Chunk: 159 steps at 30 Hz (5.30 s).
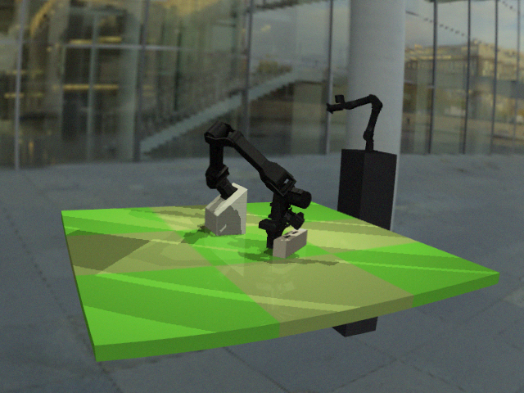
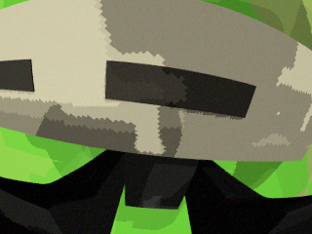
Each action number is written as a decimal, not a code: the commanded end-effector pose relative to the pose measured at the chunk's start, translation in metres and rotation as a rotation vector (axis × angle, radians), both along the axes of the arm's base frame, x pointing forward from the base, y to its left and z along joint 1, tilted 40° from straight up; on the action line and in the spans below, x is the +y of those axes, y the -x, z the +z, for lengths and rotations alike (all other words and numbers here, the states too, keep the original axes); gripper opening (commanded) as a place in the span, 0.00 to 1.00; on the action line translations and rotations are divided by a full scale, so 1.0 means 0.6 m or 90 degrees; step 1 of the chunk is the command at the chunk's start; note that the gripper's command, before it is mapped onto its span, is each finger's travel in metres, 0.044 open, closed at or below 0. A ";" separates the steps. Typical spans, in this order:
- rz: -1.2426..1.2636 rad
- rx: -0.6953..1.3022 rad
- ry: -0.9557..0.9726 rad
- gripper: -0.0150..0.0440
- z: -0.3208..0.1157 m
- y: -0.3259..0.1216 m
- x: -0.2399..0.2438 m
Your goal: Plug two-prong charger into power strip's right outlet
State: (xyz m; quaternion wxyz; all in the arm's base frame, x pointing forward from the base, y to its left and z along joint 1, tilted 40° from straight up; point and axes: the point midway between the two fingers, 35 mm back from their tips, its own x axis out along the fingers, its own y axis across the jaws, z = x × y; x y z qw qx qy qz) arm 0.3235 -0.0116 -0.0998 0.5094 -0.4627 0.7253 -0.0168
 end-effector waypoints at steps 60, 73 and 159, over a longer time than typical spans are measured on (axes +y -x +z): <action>-0.001 -0.007 -0.006 1.00 0.004 0.004 -0.003; 0.000 -0.010 -0.009 1.00 0.006 0.009 -0.006; 0.193 -0.233 -0.262 1.00 0.129 0.063 0.044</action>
